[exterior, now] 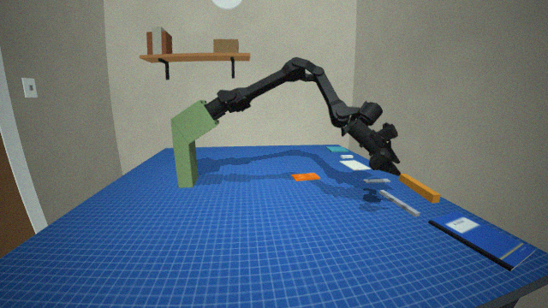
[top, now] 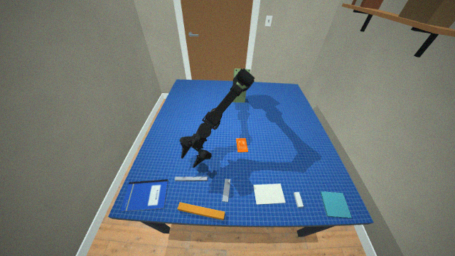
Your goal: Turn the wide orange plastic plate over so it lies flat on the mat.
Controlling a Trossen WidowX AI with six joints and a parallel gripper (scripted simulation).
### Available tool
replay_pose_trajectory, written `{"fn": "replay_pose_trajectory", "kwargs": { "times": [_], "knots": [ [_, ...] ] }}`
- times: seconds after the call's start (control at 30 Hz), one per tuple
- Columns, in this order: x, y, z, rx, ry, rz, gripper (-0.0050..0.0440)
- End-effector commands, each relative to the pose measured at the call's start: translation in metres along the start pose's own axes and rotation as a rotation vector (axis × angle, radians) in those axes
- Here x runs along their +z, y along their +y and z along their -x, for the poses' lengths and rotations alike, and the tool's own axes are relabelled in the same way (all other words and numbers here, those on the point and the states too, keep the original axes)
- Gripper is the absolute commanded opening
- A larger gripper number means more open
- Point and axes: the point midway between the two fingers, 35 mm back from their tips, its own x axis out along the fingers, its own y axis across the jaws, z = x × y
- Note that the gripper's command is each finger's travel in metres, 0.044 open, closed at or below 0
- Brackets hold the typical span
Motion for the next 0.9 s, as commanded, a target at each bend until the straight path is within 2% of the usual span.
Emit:
{"fn": "replay_pose_trajectory", "kwargs": {
  "times": [0.0, 0.07, 0.1, 0.17, 0.23, 0.37, 0.53, 0.67, 0.87],
  "knots": [
    [-0.047, 0.039, 0.029, -0.032, 0.147, 0.115, 0.044],
    [-0.076, 0.049, 0.043, -0.024, 0.281, 0.21, 0.044],
    [-0.09, 0.055, 0.051, -0.024, 0.281, 0.21, 0.044],
    [-0.09, 0.055, 0.051, -0.024, 0.281, 0.21, 0.044],
    [-0.132, 0.069, 0.079, -0.002, 0.408, 0.309, 0.044],
    [-0.179, 0.081, 0.121, 0.072, 0.628, 0.499, 0.044],
    [-0.231, 0.091, 0.186, 0.169, 0.807, 0.675, 0.044],
    [-0.246, 0.092, 0.21, 0.214, 0.872, 0.745, 0.044],
    [-0.249, 0.091, 0.215, 0.226, 0.888, 0.762, 0.044]
  ]
}}
